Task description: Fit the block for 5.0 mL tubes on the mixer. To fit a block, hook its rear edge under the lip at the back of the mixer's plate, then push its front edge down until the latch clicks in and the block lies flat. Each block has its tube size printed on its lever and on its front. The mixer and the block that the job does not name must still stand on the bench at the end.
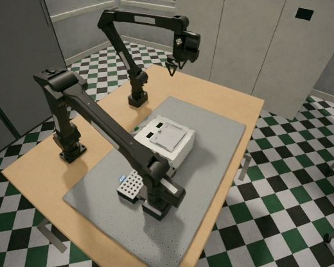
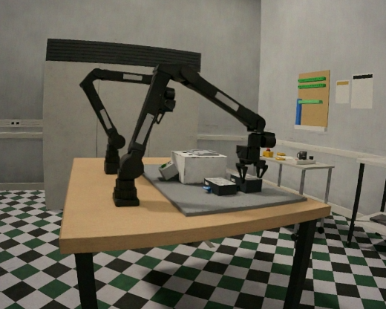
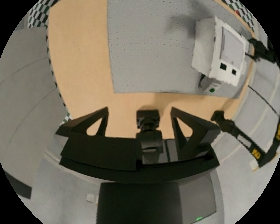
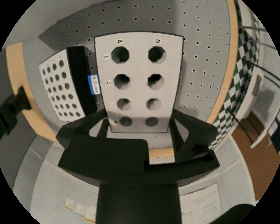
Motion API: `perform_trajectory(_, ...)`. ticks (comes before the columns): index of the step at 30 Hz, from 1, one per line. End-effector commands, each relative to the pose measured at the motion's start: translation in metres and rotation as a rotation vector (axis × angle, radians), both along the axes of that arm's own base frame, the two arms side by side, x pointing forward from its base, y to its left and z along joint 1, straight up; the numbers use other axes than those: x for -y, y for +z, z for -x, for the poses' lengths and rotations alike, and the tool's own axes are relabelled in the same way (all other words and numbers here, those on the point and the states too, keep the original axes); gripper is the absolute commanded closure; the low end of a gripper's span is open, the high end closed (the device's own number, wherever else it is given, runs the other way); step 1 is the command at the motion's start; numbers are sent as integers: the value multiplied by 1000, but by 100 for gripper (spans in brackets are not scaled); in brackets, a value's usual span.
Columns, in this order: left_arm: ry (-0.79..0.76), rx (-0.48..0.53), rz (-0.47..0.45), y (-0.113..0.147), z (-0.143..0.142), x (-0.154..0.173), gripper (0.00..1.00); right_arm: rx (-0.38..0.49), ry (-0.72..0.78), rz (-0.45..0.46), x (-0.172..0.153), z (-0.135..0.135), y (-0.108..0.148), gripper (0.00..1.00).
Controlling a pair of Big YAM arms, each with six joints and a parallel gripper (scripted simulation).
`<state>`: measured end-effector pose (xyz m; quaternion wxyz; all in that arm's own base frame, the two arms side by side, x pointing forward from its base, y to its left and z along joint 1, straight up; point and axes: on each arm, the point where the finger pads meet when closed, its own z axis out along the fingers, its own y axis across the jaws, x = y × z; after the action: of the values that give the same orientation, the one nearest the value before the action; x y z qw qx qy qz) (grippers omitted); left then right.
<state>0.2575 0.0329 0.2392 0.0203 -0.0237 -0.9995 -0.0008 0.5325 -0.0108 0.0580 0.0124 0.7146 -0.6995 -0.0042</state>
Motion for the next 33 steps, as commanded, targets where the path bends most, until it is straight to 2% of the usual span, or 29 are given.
perform_trajectory(1, -5, -15, 4, 1, 2, 4, 0, 177, -1, -6, -2, -46, 85, 100)
perform_trajectory(9, -5, -20, 4, -1, 3, 4, 0, 182, -1, -5, -2, -45, 88, 100)
perform_trajectory(17, -5, -23, 5, -3, 4, 4, 0, 161, -1, -5, -2, -48, 73, 100)
perform_trajectory(33, -4, 36, -2, 19, -10, 2, 0, 155, -1, -4, -2, -46, 73, 100)
